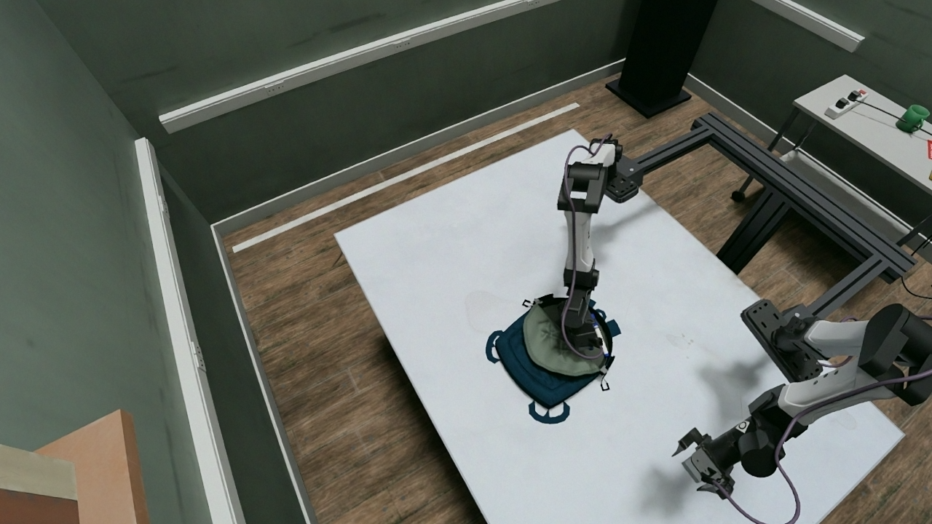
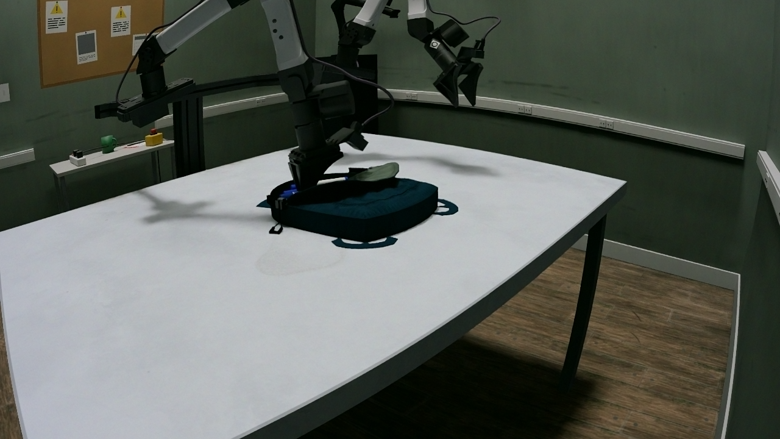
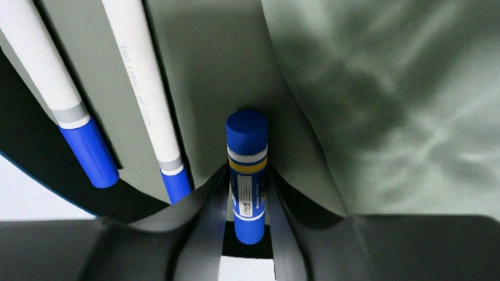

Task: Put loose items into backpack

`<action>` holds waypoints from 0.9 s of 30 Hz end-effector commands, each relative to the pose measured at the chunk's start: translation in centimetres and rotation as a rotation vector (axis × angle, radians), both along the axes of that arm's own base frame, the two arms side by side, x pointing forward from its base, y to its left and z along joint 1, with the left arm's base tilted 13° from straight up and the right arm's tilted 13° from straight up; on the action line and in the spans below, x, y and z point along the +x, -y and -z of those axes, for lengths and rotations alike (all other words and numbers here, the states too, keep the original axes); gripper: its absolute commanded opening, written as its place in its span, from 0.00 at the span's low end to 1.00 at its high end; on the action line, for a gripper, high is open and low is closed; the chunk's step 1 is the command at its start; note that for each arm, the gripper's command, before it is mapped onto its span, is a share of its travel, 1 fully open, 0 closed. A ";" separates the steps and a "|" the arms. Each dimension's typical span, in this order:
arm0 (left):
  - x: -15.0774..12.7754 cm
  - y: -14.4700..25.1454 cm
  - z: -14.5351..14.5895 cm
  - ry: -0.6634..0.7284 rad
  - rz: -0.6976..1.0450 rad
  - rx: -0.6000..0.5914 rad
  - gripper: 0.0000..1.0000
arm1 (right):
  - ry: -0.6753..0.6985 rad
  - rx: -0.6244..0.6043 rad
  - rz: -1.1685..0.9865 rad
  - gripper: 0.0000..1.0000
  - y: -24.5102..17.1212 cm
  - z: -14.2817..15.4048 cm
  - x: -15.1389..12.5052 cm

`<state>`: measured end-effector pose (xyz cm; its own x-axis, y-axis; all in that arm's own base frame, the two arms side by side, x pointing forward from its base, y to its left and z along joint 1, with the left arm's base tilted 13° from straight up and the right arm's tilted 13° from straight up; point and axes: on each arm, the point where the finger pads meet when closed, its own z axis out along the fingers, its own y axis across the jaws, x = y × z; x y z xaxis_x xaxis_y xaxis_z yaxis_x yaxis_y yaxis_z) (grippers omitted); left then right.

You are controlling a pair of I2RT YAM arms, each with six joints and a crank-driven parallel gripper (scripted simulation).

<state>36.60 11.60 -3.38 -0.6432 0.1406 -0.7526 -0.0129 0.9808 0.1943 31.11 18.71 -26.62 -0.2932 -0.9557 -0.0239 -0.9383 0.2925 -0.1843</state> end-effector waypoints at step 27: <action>0.4 0.1 -0.4 0.014 0.005 0.002 0.90 | 0.010 0.010 -0.004 0.21 -0.5 -0.3 0.3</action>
